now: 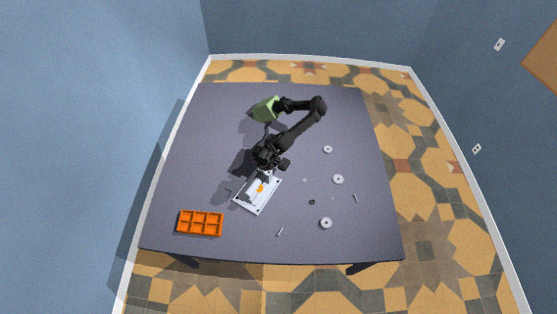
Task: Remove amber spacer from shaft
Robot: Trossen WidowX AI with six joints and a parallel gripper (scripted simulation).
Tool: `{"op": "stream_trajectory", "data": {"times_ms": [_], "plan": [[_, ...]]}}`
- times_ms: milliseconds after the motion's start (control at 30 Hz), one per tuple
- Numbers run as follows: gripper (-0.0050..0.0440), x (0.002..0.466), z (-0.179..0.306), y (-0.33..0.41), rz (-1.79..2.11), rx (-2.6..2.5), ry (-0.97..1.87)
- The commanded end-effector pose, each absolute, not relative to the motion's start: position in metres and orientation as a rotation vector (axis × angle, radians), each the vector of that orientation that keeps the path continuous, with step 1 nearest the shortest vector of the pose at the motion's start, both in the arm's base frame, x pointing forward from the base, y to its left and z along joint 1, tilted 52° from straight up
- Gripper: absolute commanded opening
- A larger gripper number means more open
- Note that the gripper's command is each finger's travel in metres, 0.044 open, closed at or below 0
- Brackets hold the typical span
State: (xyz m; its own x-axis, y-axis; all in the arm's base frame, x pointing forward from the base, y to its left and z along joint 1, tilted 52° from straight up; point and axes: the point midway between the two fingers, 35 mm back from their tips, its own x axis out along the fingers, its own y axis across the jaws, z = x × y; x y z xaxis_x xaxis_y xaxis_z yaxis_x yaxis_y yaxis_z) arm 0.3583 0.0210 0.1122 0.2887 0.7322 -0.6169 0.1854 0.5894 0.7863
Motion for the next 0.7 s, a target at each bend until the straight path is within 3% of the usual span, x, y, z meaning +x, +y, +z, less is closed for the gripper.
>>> {"op": "stream_trajectory", "data": {"times_ms": [0,667], "plan": [[-0.005,0.3639,0.1191,0.0171,0.448,0.9,1.23],[-0.005,0.3704,0.1195,0.0146,0.448,0.9,1.23]]}}
